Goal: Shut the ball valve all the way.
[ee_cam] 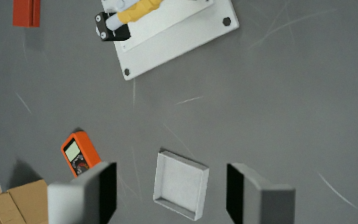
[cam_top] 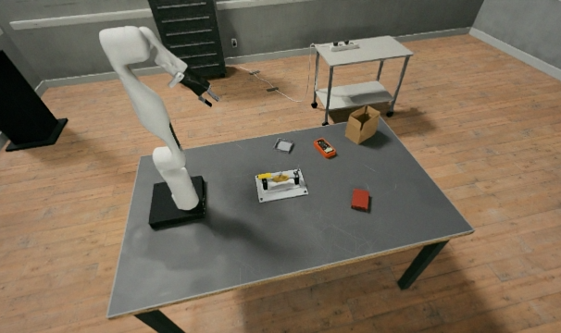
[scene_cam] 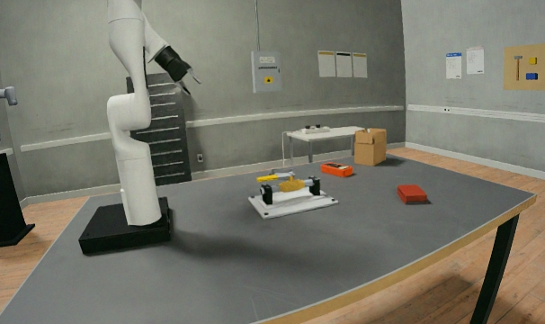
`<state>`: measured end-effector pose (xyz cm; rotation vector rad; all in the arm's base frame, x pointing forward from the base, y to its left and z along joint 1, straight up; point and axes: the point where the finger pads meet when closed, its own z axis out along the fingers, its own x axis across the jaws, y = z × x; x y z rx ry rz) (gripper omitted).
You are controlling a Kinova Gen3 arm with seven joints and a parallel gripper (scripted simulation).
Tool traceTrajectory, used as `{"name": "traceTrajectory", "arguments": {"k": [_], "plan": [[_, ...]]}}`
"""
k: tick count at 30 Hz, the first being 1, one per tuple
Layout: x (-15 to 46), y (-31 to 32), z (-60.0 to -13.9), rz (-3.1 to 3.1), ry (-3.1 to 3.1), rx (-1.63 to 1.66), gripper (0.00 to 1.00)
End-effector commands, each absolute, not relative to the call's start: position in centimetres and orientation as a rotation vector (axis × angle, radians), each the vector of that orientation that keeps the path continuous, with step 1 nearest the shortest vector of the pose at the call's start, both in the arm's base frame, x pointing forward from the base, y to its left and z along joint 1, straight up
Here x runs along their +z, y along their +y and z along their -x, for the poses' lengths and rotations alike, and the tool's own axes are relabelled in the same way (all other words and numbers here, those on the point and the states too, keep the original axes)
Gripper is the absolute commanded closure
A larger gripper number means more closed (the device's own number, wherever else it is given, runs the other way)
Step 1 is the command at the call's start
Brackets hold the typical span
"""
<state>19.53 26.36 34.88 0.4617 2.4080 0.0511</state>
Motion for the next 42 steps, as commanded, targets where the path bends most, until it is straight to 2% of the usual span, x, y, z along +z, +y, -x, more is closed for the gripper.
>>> {"name": "traceTrajectory", "arguments": {"k": [1, 11, 19, 25, 42], "plan": [[34.9, 26.4, -19.5, -0.462, 2.408, 0.053, 0.00], [33.0, 25.2, -20.4, -0.517, 2.454, -0.018, 0.00], [29.0, 22.3, -22.3, -0.699, 2.547, -0.152, 0.00], [23.8, 18.2, -24.6, -1.051, 2.642, -0.262, 0.00], [17.2, 11.9, -29.7, -1.747, 2.560, -0.185, 0.00]]}}
